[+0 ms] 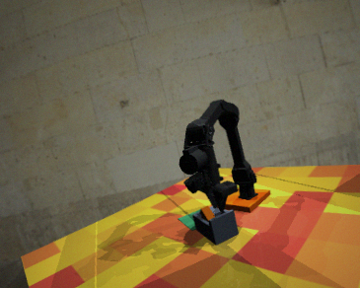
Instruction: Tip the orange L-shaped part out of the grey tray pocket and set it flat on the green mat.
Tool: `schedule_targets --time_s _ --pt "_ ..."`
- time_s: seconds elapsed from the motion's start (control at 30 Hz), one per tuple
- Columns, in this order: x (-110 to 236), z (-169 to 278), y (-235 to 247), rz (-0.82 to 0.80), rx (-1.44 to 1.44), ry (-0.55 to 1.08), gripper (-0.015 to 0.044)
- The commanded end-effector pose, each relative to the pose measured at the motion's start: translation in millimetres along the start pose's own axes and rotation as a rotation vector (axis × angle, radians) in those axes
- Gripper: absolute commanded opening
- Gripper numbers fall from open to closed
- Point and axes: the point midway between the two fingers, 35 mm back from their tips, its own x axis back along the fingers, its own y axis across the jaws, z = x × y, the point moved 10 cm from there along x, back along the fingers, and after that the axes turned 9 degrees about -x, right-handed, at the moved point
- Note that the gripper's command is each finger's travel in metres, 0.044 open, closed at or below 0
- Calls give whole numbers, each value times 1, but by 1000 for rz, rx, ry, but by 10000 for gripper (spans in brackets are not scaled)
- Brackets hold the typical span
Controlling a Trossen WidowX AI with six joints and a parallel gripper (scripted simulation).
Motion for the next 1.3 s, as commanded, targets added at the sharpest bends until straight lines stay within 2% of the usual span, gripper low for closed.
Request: schedule_targets --time_s 0.0,0.93,0.97,1.07,1.27 --pt "33 3 -7 -6 4 -10 180" --pt "34 3 -6 -26 0 -27 180" --pt "34 2 -6 -26 13 -27 206" --pt "34 0 -12 -22 135 -28 280" --pt "34 -9 -34 -7 610 -27 280"
